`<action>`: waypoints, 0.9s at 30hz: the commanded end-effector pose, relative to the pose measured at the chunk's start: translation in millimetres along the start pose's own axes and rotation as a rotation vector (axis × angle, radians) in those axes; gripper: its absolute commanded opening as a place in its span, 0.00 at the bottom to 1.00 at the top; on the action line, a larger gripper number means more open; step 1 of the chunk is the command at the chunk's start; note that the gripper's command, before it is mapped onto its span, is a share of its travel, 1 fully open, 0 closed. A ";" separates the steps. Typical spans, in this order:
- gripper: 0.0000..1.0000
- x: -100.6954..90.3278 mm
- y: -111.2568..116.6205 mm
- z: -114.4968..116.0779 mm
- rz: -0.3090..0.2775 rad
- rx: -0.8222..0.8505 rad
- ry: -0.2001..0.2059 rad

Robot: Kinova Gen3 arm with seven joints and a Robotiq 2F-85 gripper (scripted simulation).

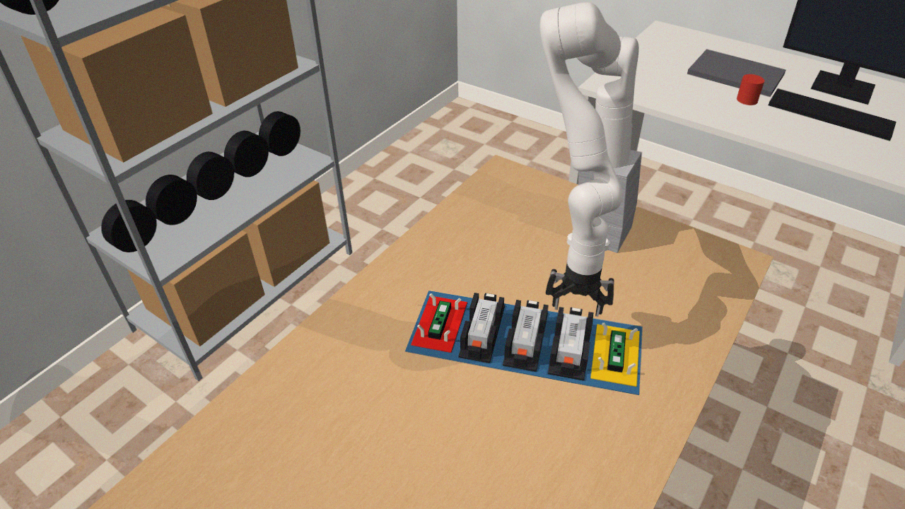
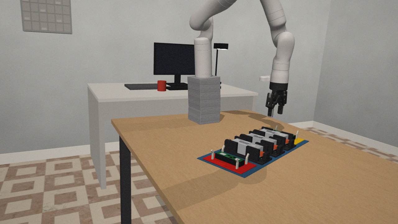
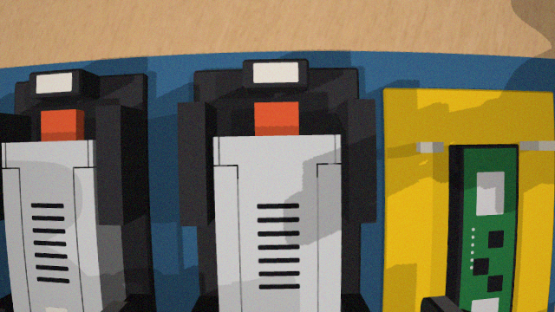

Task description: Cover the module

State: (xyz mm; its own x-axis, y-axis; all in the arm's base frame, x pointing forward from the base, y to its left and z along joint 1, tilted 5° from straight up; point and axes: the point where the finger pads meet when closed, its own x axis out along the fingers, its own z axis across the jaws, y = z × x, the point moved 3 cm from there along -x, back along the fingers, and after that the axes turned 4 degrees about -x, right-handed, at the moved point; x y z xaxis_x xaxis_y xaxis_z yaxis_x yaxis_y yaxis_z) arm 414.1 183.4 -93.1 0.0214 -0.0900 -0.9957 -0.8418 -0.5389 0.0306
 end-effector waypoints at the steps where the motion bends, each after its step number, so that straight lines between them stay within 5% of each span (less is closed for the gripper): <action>1: 1.00 -0.8 -0.7 0.0 -0.002 0.000 0.000; 16: 1.00 -0.8 -0.7 0.0 -0.002 0.000 0.000; 27: 1.00 1.7 3.5 -59.8 -0.002 0.000 0.000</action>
State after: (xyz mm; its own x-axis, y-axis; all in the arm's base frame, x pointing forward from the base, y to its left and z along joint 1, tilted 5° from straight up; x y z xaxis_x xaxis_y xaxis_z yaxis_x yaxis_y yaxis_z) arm 439.2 136.8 -90.5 0.0234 -0.0906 -0.9956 -0.8422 -0.5384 0.0292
